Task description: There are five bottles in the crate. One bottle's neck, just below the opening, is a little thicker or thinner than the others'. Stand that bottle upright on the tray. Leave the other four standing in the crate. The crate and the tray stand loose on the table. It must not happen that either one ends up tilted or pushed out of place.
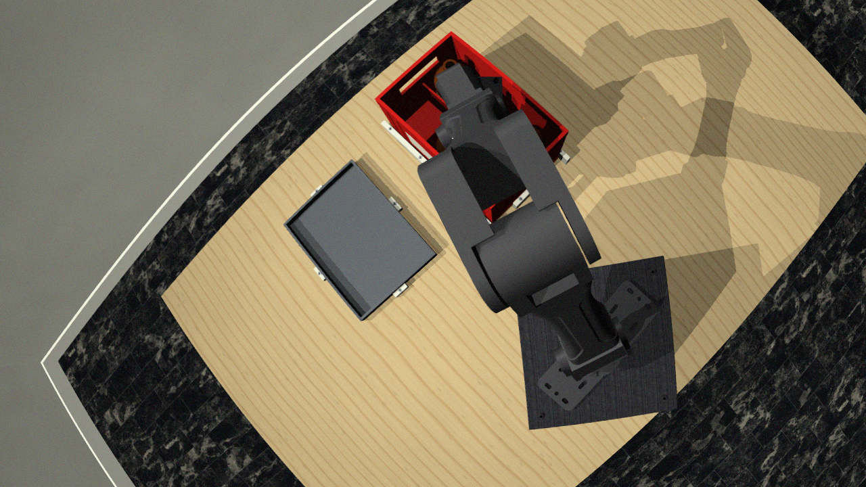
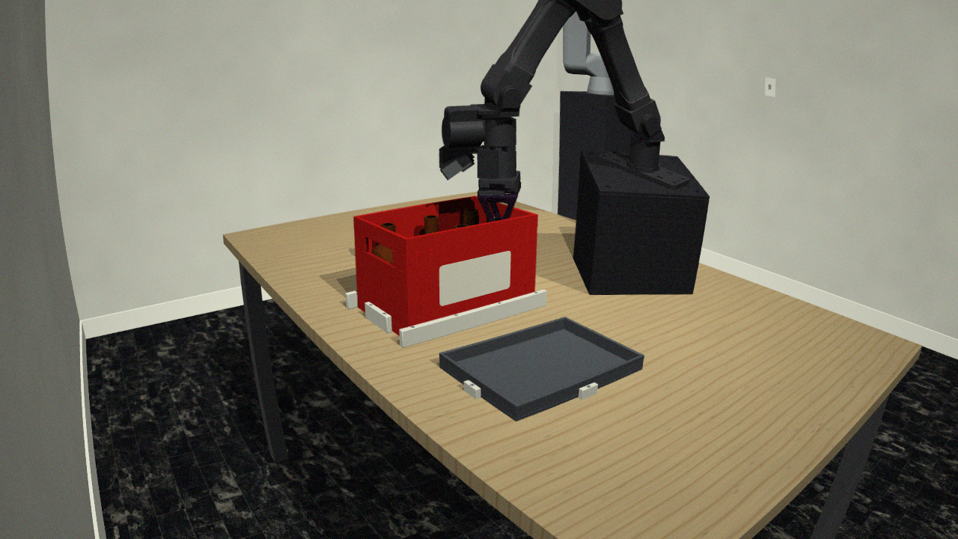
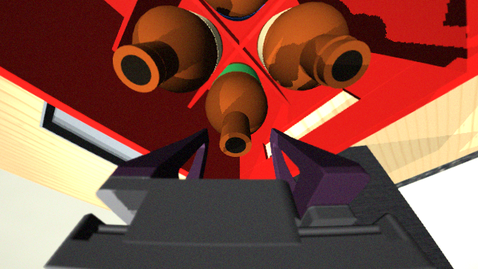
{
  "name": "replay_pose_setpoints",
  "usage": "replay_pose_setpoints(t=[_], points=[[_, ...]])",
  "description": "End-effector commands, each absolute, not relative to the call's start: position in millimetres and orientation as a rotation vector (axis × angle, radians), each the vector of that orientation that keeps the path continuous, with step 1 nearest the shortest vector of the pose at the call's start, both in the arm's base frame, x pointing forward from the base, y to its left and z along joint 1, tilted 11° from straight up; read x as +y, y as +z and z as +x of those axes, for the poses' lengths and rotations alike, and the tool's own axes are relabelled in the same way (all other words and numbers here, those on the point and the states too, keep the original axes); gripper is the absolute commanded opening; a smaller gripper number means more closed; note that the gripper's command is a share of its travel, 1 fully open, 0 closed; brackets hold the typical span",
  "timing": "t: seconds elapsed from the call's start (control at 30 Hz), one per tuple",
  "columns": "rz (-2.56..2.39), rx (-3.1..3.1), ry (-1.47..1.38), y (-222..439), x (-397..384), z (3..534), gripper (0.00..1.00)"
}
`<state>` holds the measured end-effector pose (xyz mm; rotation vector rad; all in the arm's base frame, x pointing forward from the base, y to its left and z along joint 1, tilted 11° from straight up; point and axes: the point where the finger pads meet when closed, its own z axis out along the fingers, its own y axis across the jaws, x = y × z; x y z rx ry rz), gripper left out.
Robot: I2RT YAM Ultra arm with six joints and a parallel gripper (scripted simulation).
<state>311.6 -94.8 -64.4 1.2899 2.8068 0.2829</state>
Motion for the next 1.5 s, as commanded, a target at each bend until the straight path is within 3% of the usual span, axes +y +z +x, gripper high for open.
replay_pose_setpoints(t=[0.0, 1.47], points=[[1.286, 2.789, 0.266, -64.8, -95.8, 312.2, 0.61], [1.281, 2.795, 0.266, -68.1, -94.3, 312.9, 0.61]])
